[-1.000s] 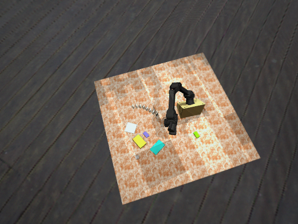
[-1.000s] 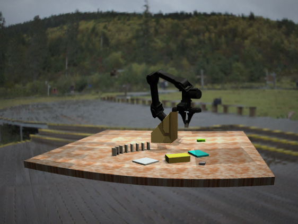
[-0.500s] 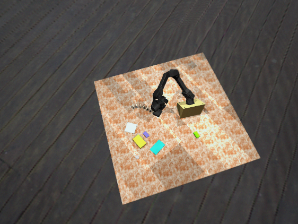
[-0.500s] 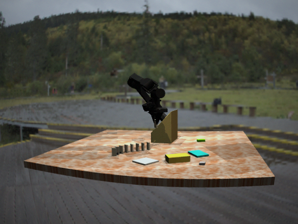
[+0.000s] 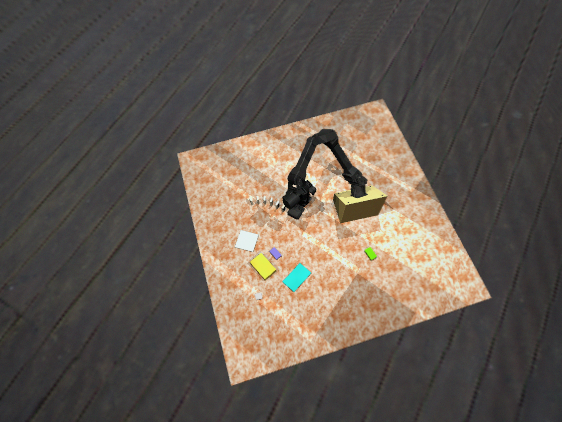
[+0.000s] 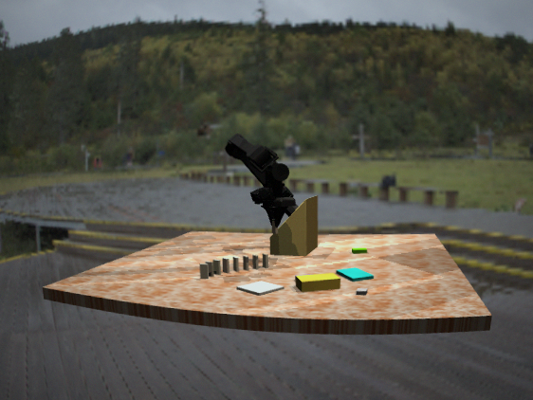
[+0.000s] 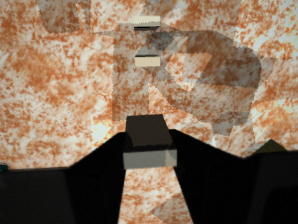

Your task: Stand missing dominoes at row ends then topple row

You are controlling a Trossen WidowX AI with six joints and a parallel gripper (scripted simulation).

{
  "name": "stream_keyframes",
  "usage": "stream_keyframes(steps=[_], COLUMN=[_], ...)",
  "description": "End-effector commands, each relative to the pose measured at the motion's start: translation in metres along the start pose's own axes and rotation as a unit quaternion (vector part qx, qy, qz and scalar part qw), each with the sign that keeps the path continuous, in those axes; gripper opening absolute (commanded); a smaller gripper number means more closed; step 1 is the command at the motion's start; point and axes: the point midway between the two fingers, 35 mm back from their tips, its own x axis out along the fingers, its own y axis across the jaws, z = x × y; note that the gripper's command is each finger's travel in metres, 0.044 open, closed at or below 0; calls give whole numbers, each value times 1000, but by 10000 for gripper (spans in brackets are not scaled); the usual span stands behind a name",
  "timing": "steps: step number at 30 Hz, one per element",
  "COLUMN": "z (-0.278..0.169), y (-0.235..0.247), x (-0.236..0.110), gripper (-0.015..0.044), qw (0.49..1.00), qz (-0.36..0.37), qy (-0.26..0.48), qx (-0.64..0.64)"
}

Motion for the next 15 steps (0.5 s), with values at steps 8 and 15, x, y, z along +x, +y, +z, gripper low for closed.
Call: stream_keyframes(steps=[8, 15], z=[1, 0], y=[-1, -8], x=[67, 108], gripper=[107, 107], qw=[1000, 1000], qz=[-1, -8], qy=[2, -1], qx=[-5, 1])
